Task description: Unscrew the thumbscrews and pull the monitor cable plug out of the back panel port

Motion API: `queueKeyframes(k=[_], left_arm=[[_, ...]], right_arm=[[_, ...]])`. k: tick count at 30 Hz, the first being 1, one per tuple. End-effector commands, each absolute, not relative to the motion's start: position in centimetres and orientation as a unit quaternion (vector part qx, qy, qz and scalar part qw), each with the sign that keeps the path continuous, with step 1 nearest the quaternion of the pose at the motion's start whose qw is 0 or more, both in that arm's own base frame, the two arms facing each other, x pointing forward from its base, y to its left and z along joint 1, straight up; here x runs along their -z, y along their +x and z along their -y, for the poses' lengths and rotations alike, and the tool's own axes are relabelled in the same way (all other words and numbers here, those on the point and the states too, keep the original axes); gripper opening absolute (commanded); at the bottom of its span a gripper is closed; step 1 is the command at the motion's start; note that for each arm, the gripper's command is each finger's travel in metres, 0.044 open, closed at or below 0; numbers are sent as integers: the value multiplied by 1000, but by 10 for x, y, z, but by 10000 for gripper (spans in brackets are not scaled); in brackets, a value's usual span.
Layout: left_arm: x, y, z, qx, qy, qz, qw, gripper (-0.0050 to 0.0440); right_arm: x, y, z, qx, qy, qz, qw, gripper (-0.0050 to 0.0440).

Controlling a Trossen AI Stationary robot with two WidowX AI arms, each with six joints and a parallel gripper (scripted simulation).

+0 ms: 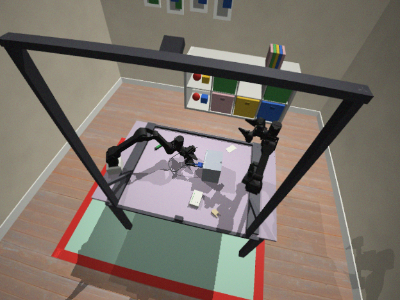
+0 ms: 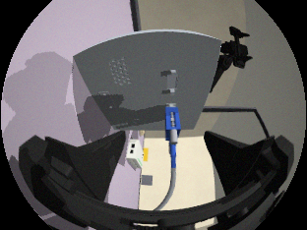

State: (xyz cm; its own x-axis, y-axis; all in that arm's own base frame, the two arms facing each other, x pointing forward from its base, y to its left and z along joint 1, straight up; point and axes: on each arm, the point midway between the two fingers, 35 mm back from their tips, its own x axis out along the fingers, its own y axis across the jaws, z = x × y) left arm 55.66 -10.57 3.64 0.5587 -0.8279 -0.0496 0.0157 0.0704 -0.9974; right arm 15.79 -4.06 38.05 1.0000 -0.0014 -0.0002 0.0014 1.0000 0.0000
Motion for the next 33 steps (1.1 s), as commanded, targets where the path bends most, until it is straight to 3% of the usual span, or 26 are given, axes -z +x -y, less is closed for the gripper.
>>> queueKeyframes(k=[1, 7, 18, 26, 28, 33], left_arm=[[-63, 564, 107, 329, -553, -318, 696, 440], [-71, 565, 109, 317, -457, -311, 771, 440], [-70, 556, 110, 303, -377, -333, 810, 440], [-70, 556, 110, 303, -377, -333, 810, 248], [-70, 556, 110, 303, -377, -333, 810, 248], [-70, 556, 110, 303, -377, -333, 810, 128]], right_arm=[[-383, 158, 39, 0, -3, 1, 1000, 440], [-383, 158, 39, 0, -3, 1, 1000, 440], [-383, 158, 39, 0, -3, 1, 1000, 440], [-383, 158, 39, 0, -3, 1, 1000, 440], [-383, 158, 39, 0, -3, 1, 1000, 440], [-383, 158, 39, 0, -3, 1, 1000, 440]])
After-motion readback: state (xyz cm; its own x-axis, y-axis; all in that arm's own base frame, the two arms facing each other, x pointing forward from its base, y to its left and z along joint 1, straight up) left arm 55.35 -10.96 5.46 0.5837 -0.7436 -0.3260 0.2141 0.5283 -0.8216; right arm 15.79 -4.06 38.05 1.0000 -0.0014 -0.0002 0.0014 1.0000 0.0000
